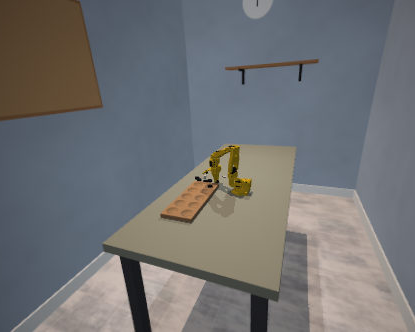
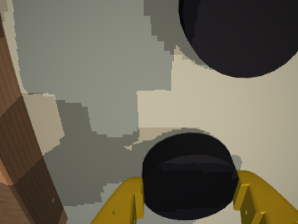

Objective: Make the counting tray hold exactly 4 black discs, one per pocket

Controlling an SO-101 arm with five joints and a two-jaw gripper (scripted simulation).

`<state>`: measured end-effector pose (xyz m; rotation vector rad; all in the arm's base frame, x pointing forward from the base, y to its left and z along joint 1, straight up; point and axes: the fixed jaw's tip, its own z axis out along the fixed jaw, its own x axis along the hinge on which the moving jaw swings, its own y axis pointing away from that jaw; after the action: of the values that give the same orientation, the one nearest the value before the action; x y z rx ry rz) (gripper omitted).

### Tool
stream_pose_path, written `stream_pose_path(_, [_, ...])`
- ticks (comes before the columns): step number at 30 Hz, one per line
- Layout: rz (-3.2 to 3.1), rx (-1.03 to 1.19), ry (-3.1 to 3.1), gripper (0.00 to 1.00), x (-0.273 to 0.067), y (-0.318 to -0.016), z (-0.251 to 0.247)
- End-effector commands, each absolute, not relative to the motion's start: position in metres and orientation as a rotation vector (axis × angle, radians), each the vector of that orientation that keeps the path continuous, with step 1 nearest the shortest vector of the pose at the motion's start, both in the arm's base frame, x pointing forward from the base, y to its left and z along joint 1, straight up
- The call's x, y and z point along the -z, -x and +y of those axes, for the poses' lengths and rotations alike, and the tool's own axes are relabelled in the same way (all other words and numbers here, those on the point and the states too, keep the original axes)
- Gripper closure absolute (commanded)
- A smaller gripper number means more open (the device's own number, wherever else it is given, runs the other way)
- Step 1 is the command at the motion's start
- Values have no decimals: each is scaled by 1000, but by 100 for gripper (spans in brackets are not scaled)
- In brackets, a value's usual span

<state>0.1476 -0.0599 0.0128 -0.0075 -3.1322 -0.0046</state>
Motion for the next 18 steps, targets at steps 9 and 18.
stream_pose_path(9, [-3187, -34, 11, 100, -39, -156, -66])
stream_pose_path(18, [-3187, -35, 11, 100, -48, -155, -67])
